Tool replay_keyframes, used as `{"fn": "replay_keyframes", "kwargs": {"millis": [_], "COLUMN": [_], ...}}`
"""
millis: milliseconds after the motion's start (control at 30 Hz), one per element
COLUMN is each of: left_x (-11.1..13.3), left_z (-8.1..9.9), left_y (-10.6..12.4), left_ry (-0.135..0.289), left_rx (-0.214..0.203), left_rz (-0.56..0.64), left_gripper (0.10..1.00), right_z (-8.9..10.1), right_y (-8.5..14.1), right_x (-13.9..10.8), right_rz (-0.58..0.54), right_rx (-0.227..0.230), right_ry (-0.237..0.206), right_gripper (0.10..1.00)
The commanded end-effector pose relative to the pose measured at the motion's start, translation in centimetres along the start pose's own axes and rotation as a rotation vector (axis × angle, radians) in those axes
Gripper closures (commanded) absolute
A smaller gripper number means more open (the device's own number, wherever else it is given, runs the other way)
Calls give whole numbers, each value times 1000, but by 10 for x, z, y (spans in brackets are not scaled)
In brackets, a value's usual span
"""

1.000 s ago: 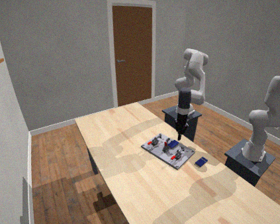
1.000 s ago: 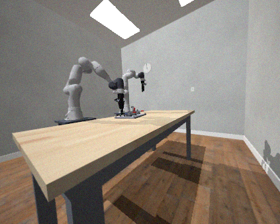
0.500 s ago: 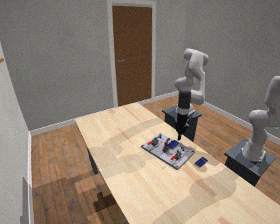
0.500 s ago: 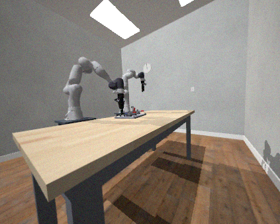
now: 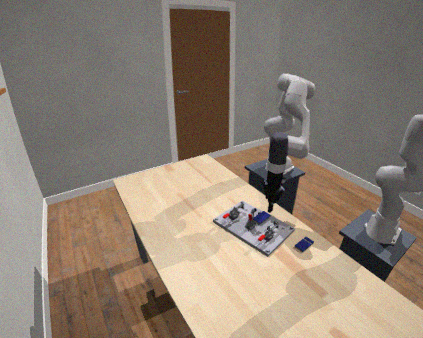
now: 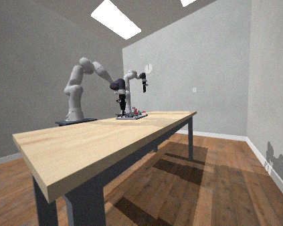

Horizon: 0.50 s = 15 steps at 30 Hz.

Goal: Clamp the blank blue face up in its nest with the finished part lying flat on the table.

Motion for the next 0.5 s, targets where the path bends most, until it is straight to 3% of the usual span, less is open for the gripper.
{"fn": "replay_keyframes", "kwargs": {"millis": [0,467], "left_x": [0,0], "left_z": [0,0], "left_y": [0,0], "left_ry": [0,0], "left_rx": [0,0], "left_rz": [0,0], "left_gripper": [98,98], "right_z": [0,0], "right_y": [0,-1], "right_x": [0,2], "right_rz": [4,4], "right_rx": [1,1], "right_ry": [2,2], "right_gripper": [999,999]}}
Point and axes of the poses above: on each arm, the point where the finger pads meet when closed, its own z axis back along the fingers, its own y axis across the jaws, x = y × z, the point moved 6 cm from there along z, back along the fingers, and after that the axes turned 15 degrees about z, right-handed, at the moved point
